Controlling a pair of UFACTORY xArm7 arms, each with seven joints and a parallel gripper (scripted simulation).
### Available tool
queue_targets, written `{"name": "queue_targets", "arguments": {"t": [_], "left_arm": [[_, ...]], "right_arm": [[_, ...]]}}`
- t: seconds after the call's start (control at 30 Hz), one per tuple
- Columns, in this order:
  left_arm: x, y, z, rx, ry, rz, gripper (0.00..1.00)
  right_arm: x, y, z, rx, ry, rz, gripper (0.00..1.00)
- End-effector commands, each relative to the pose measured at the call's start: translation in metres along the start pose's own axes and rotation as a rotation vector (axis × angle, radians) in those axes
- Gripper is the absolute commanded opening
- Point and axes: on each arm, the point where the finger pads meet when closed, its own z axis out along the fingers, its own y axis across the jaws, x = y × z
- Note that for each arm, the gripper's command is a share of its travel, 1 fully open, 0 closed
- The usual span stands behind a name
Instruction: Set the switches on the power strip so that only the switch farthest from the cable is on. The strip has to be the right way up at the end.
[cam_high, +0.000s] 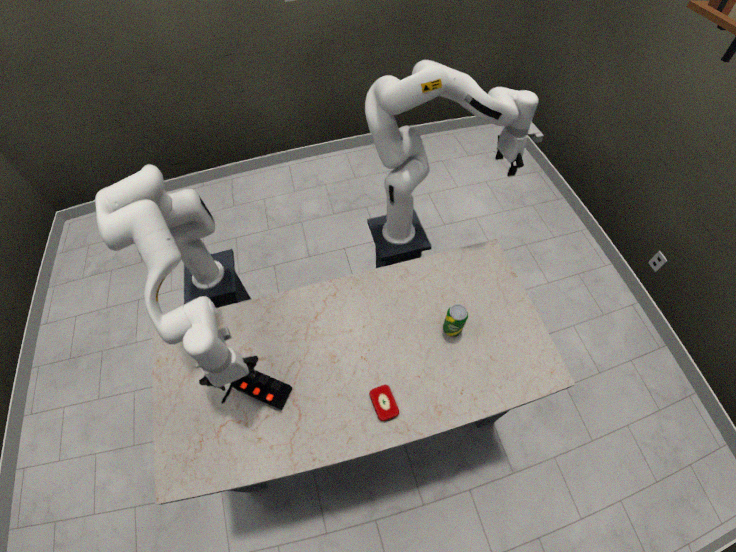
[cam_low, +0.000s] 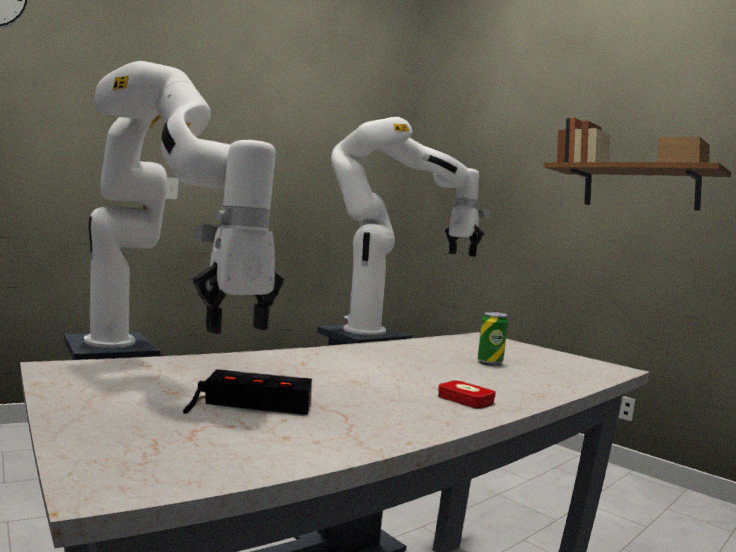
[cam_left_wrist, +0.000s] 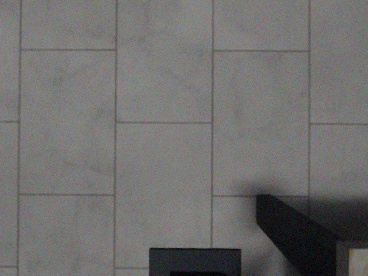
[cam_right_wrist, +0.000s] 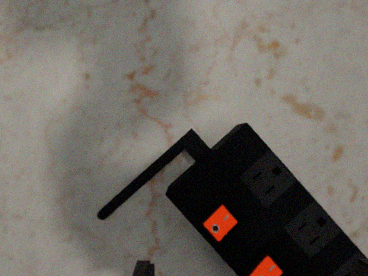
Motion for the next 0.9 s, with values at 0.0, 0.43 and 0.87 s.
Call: {"name": "queue_targets", "arguments": {"t": [0.0,0.43,0.87], "left_arm": [[0.001,0.000,-0.002,-0.001,0.004,0.000,1.00],[0.001,0.000,-0.002,-0.001,0.004,0.000,1.00],[0.001,0.000,-0.002,-0.001,0.004,0.000,1.00]], "right_arm": [[-0.001,-0.003,0.002,-0.012,-0.006,-0.167,1.00],[0.001,-0.009,0.012,-0.013,-0.009,-0.541,1.00],[0.002,-0.012,0.016,-0.013,-0.010,-0.724,1.00]]}}
